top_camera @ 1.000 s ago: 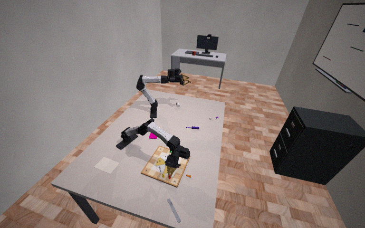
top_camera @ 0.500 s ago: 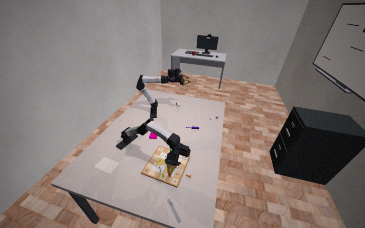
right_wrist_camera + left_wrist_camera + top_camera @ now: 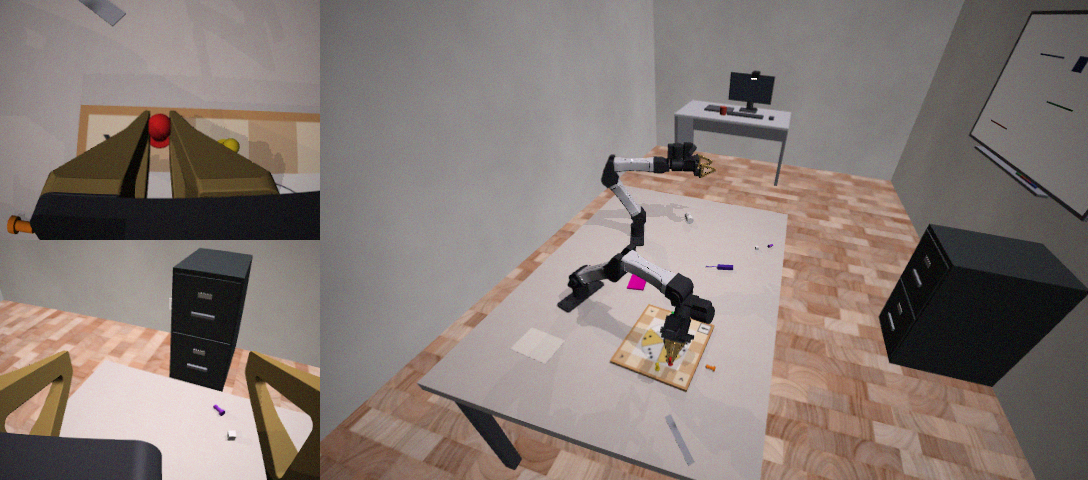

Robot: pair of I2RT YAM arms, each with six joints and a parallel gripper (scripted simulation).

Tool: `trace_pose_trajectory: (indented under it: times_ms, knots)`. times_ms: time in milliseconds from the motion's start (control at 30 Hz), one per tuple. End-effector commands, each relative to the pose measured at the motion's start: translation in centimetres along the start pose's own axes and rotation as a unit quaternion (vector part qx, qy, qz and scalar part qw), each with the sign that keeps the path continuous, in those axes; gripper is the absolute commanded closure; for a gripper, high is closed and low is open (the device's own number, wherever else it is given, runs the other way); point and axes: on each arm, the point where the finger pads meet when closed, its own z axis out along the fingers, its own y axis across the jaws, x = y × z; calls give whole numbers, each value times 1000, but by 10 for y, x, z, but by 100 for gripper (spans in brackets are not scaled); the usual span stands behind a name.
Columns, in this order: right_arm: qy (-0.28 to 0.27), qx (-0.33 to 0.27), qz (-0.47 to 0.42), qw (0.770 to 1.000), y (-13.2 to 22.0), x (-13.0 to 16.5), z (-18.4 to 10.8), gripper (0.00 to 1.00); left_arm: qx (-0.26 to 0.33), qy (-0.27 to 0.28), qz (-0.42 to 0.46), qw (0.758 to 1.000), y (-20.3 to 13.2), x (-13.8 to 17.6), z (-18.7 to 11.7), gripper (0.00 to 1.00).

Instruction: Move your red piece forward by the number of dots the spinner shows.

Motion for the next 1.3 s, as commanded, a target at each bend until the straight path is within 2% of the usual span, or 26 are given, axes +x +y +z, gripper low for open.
trace_pose_trajectory:
  times_ms: [0,133,167,200,233,367,533,567,633,700,733,800,833,900,967,1067,1200,1267]
  knots:
    - [5,6,-10,1000,-1,3,-2,100,0,-6,0,1000,0,-4,-1,0]
    - [5,3,-7,1000,0,1,-3,100,0,-6,0,1000,0,-4,-1,0]
    - [10,12,-21,1000,-4,12,18,100,0,-6,0,1000,0,-4,-1,0]
    - [10,-1,-24,1000,2,11,17,100,0,-6,0,1000,0,-4,-1,0]
    - [6,-28,-16,999,9,-4,3,100,0,-6,0,1000,0,-4,-1,0]
    - [5,-84,-63,994,33,3,11,100,0,-6,0,1000,0,-4,-1,0]
    - [-30,-173,-73,982,71,-28,-10,100,0,-6,0,1000,0,-4,-1,0]
    - [-19,-151,-73,986,62,-18,-2,100,0,-6,0,1000,0,-4,-1,0]
    - [-19,-151,-73,986,62,-18,-2,100,0,-6,0,1000,0,-4,-1,0]
    - [-35,-182,-72,980,76,-31,-14,100,0,-6,0,1000,0,-4,-1,0]
    - [-21,-157,-80,984,65,-16,-1,100,0,-6,0,1000,0,-4,-1,0]
    - [-33,-180,-79,980,74,-27,-10,100,0,-6,0,1000,0,-4,-1,0]
    - [-25,-166,-94,981,66,-14,0,100,0,-6,0,1000,0,-4,-1,0]
    - [-22,-160,-91,983,63,-14,0,100,0,-6,0,1000,0,-4,-1,0]
    - [3,-112,-115,987,36,17,24,100,0,-6,0,1000,0,-4,-1,0]
    - [11,-102,-126,987,34,38,35,100,0,-6,0,1000,0,-4,-1,0]
    - [8,-109,-118,987,38,33,32,100,0,-6,0,1000,0,-4,-1,0]
    - [1,-121,-108,987,41,19,19,100,0,-6,0,1000,0,-4,-1,0]
